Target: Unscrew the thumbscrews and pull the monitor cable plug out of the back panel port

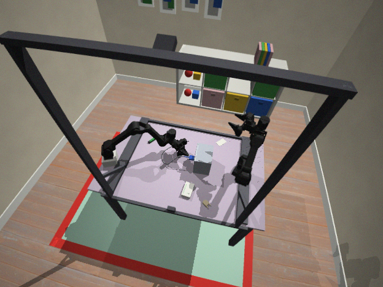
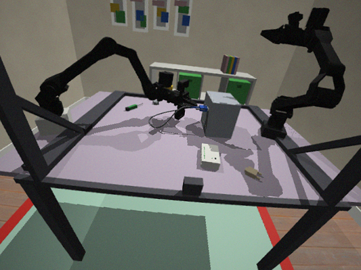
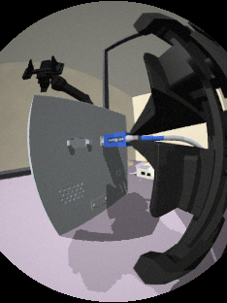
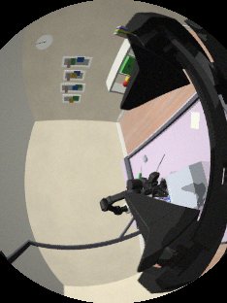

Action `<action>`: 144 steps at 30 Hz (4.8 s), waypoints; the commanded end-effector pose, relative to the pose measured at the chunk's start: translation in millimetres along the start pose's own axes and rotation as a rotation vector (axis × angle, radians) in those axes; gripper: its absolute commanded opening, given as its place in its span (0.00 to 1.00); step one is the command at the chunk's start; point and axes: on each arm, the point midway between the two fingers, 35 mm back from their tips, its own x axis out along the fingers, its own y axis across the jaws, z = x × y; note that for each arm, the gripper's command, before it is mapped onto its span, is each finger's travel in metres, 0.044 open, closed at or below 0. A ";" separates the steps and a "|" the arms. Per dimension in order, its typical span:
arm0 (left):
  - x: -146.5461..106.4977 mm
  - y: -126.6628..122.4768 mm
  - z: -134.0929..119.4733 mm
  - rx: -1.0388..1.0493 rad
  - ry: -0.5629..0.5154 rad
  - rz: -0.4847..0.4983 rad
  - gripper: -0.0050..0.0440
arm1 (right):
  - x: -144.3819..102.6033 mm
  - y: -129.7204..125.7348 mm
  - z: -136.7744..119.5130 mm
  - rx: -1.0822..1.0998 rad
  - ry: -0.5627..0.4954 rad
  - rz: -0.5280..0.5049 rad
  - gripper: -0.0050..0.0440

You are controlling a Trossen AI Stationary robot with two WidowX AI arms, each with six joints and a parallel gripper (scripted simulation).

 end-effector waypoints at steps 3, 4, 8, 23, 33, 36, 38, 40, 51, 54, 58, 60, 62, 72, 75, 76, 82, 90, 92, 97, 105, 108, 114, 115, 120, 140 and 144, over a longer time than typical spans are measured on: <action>0.8 -11.9 3.3 -0.009 0.003 -0.043 0.10 | -0.3 1.1 2.9 -0.006 -0.001 0.001 1.00; 0.8 -11.5 3.2 -0.025 0.003 -0.054 0.10 | -0.3 1.1 2.9 -0.006 -0.001 0.001 1.00; 0.7 -11.2 3.1 -0.038 0.004 -0.063 0.10 | -0.3 1.1 2.9 -0.006 -0.001 0.001 1.00; 0.7 -11.2 3.1 -0.038 0.004 -0.063 0.74 | -0.3 1.1 2.9 -0.006 -0.001 0.001 1.00; 0.7 -11.2 3.1 -0.038 0.004 -0.063 1.00 | -0.3 1.1 2.9 -0.006 -0.001 0.001 1.00; 0.7 -11.2 3.1 -0.038 0.004 -0.063 1.00 | -0.3 1.1 2.9 -0.006 -0.001 0.001 1.00; 0.7 -11.2 3.1 -0.038 0.004 -0.063 1.00 | -0.3 1.1 2.9 -0.006 -0.001 0.001 1.00; 1.3 -11.8 3.9 -0.023 -0.001 -0.055 1.00 | -0.3 1.1 2.9 -0.006 -0.001 0.001 1.00; 6.5 -24.8 9.0 0.318 -0.044 0.150 1.00 | -0.3 1.1 2.9 -0.006 -0.001 0.001 1.00; 5.7 -21.5 7.0 0.321 -0.036 0.180 1.00 | -0.3 1.1 2.9 -0.006 -0.001 0.001 1.00; 3.1 -23.4 2.3 0.430 -0.011 0.262 1.00 | -0.3 1.1 2.9 -0.006 -0.001 0.001 1.00; 2.4 -23.6 1.2 0.448 -0.006 0.276 1.00 | -0.3 1.1 2.9 -0.006 -0.001 0.001 1.00; 2.4 -23.7 1.2 0.449 -0.006 0.276 1.00 | -0.3 1.1 2.9 -0.006 -0.001 0.001 1.00; 2.4 -23.7 1.2 0.449 -0.006 0.276 0.61 | -0.3 1.1 2.9 -0.006 -0.001 0.001 1.00; 2.4 -23.7 1.2 0.449 -0.006 0.276 0.46 | -0.3 1.1 2.9 -0.006 -0.001 0.001 1.00; 2.4 -23.7 1.2 0.449 -0.006 0.276 0.41 | -0.3 1.1 2.9 -0.006 -0.001 0.001 1.00; 2.4 -23.7 1.2 0.449 -0.006 0.276 0.12 | -0.3 1.1 2.9 -0.006 -0.001 0.001 1.00; 2.4 -23.7 1.2 0.449 -0.006 0.276 0.10 | -0.3 1.1 2.9 -0.006 -0.001 0.001 1.00; 2.2 -23.2 1.4 0.427 -0.005 0.261 0.10 | -0.3 1.1 2.9 -0.006 -0.001 0.001 1.00; 1.9 -22.3 1.7 0.392 -0.004 0.237 0.10 | -0.3 1.1 2.9 -0.006 -0.001 0.001 1.00; 1.6 -21.2 2.1 0.345 -0.002 0.204 0.10 | -0.3 1.1 2.9 -0.006 -0.001 0.001 1.00; 1.2 -20.2 2.2 0.306 -0.001 0.177 0.10 | -0.3 1.1 2.9 -0.006 -0.001 0.001 1.00; 1.0 -19.1 2.5 0.262 0.000 0.146 0.10 | -0.3 1.1 2.9 -0.006 -0.001 0.001 1.00; 0.9 -18.8 2.5 0.252 0.001 0.140 0.10 | -0.3 1.1 2.9 -0.006 -0.001 0.001 1.00; 0.9 -18.6 2.5 0.246 0.001 0.135 0.10 | -0.3 1.1 2.9 -0.006 -0.001 0.001 1.00; 0.8 -14.6 3.3 0.090 0.001 0.026 0.10 | -0.3 1.1 2.9 -0.006 -0.001 0.001 1.00; 0.7 -14.1 3.2 0.074 0.002 0.015 0.10 | -0.3 1.1 2.9 -0.006 -0.001 0.001 1.00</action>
